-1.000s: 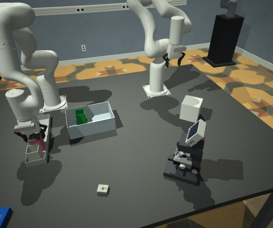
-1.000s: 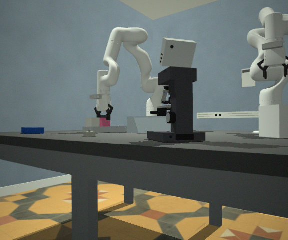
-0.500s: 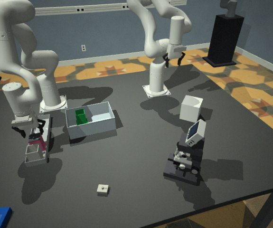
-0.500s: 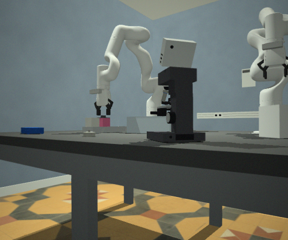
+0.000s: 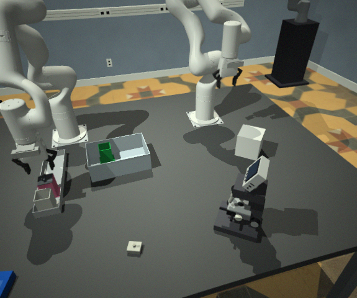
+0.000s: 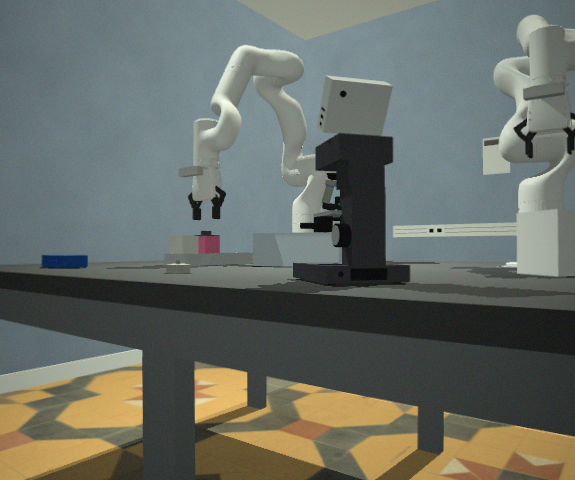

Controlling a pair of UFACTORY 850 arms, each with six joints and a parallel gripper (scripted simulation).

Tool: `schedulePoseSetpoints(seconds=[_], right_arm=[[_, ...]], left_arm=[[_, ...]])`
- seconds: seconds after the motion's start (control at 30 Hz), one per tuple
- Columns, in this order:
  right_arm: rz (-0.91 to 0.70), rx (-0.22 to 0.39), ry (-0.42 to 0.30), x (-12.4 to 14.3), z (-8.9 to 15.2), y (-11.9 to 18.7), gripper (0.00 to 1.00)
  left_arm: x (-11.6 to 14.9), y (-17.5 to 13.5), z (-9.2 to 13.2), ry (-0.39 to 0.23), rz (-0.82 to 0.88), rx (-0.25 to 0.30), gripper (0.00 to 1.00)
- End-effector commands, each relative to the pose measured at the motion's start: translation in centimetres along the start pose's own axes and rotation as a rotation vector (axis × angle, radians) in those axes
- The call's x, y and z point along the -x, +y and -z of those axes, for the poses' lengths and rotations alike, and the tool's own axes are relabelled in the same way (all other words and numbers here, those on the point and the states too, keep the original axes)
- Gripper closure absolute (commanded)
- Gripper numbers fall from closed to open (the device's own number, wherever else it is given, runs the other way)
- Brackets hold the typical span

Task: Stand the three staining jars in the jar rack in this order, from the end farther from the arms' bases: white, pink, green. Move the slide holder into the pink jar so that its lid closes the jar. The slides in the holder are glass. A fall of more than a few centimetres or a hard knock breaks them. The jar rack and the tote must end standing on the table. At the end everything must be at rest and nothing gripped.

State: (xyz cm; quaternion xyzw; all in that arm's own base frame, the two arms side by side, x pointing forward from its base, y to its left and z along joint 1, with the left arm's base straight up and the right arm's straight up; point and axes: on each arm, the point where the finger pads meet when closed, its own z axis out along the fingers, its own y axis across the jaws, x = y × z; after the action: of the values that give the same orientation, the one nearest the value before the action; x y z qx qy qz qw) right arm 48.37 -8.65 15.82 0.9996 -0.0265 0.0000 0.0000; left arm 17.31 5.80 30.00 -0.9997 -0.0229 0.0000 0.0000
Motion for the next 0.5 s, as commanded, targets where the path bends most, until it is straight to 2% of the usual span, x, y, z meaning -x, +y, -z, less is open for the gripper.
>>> schedulePoseSetpoints(seconds=[0.0, 0.3, 0.47], right_arm=[[0.000, 0.000, 0.002, -0.1, 0.9, 0.0, 0.00], [0.000, 0.000, 0.002, -0.1, 3.2, 0.0, 0.00], [0.000, 0.000, 0.002, -0.1, 3.2, 0.0, 0.00]], left_arm=[[-0.1, 0.0, 0.1, 0.001, 0.000, 0.000, 0.00], [-0.1, 0.0, 0.1, 0.001, 0.000, 0.000, 0.00], [-0.1, 0.0, 0.1, 0.001, 0.000, 0.000, 0.00]])
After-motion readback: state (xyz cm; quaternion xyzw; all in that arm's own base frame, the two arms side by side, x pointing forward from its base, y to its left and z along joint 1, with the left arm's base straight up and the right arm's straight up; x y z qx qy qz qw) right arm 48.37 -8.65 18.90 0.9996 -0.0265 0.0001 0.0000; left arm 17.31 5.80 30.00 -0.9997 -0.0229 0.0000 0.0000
